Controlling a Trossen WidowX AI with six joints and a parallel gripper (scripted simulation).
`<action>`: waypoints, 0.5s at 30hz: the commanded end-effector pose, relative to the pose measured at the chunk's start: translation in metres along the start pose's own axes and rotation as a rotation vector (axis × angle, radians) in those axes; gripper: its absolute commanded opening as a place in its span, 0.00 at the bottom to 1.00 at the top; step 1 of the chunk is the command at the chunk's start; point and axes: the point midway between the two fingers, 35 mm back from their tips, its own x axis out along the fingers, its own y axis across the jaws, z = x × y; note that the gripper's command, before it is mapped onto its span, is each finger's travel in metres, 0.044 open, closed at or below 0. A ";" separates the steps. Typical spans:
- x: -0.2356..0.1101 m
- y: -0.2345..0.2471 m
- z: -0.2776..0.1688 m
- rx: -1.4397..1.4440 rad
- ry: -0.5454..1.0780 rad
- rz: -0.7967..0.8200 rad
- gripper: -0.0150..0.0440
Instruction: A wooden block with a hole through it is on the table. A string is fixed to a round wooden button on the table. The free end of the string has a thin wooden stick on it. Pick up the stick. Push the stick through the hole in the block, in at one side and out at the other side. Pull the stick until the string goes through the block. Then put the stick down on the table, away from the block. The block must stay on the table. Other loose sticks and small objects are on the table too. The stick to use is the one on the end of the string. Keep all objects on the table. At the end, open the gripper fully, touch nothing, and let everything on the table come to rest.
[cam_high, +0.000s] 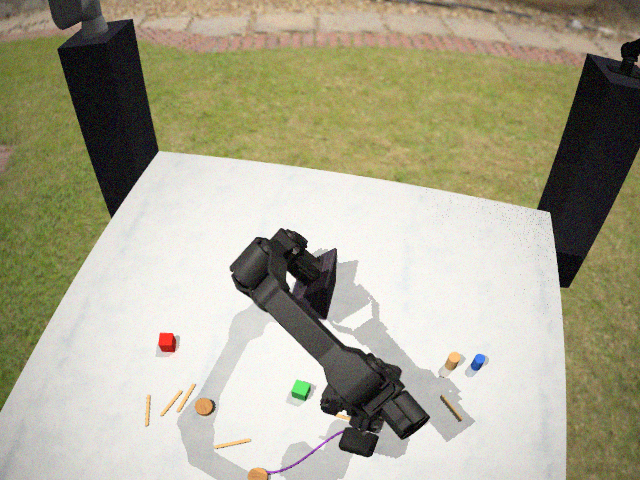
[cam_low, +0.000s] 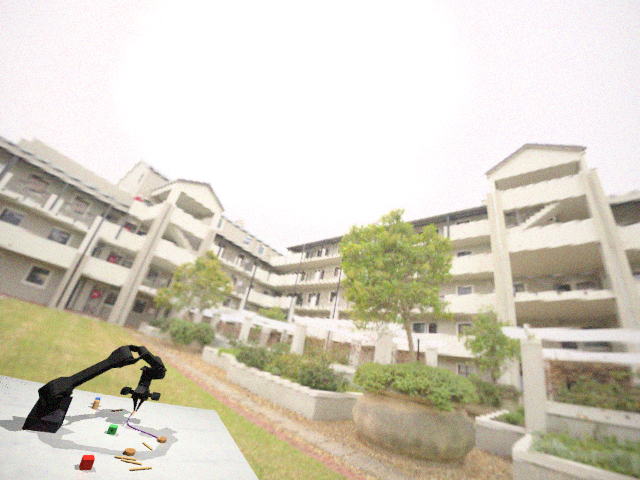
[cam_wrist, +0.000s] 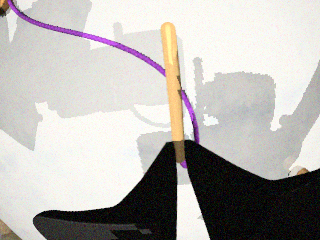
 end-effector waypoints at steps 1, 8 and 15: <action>0.000 0.000 -0.005 0.004 0.002 -0.004 0.25; 0.000 0.000 -0.014 0.004 0.003 -0.004 0.25; 0.000 -0.001 -0.023 0.004 0.004 -0.004 0.25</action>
